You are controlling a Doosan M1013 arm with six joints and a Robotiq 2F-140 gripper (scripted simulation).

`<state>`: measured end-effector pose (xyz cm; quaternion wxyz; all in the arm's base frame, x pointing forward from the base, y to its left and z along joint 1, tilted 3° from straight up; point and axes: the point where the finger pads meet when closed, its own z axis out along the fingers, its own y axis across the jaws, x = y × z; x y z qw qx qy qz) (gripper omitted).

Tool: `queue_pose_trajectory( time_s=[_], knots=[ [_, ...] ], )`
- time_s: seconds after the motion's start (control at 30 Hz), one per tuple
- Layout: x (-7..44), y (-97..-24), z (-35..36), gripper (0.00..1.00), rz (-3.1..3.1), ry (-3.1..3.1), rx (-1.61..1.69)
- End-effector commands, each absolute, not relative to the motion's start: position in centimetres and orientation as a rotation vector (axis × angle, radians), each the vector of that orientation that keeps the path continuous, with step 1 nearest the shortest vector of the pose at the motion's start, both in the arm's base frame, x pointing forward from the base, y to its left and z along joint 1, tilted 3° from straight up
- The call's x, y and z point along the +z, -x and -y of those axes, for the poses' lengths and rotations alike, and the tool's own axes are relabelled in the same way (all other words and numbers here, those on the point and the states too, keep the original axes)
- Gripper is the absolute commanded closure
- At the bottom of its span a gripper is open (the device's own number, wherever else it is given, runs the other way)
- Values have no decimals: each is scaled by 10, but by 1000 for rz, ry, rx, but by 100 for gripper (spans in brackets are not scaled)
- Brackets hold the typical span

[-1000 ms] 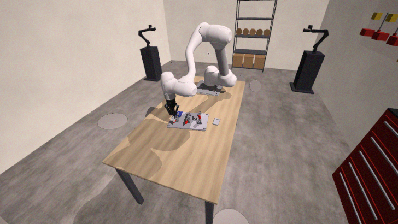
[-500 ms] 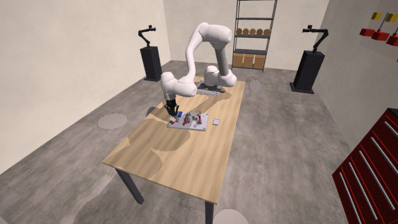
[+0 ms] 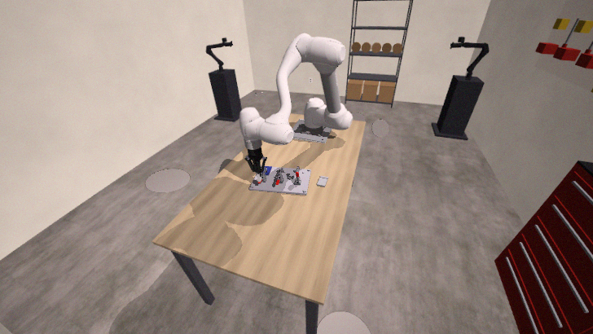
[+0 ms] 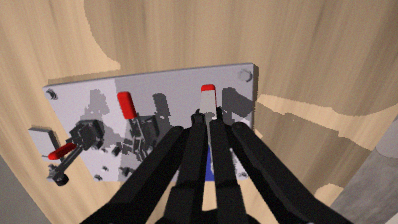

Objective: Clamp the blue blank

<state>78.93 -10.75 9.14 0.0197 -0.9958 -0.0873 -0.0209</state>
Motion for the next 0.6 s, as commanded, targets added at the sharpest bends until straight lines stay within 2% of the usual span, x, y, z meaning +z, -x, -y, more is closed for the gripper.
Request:
queue_pose_trajectory(
  time_s=[0.0, 0.57],
  knots=[
    [91, -789, 107, 100, 271, 3090, -65],
    [89, -789, 107, 100, 271, 3090, -65]
  ],
)
